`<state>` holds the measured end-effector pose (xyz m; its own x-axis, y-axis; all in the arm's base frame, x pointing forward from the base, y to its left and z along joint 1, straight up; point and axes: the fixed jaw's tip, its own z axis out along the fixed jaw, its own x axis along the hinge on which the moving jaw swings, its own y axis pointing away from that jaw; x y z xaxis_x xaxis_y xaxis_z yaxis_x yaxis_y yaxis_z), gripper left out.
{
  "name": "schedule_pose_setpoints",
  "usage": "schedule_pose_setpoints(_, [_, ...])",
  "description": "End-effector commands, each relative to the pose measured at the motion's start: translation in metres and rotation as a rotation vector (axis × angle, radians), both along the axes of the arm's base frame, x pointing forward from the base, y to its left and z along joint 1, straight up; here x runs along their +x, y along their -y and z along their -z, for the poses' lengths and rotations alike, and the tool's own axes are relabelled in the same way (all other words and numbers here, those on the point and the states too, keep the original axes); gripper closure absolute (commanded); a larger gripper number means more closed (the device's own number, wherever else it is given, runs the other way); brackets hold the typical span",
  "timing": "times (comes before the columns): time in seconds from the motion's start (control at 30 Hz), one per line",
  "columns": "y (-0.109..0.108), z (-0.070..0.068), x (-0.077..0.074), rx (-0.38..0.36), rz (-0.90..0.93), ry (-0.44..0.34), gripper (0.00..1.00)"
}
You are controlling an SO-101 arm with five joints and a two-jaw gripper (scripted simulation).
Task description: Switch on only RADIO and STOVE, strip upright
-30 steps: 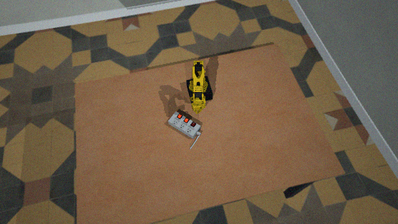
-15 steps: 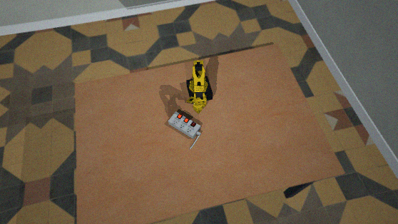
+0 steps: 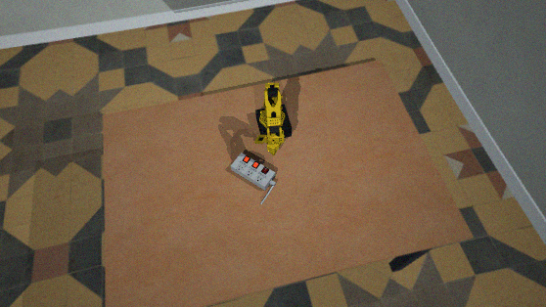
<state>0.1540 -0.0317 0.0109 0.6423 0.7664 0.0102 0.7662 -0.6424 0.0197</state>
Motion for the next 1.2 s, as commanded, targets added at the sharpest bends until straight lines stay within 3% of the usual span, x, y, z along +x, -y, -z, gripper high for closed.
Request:
schedule_pose_setpoints(0.0, [-0.0034, 0.0009, -0.0038, 0.003, -0.047, -0.014, 1.0])
schedule_pose_setpoints(0.47, [-0.0057, 0.0009, -0.0045, 0.003, -0.158, -0.021, 1.0])
schedule_pose_setpoints(1.17, [-0.0062, 0.0009, -0.0046, 0.003, -0.179, -0.022, 1.0])
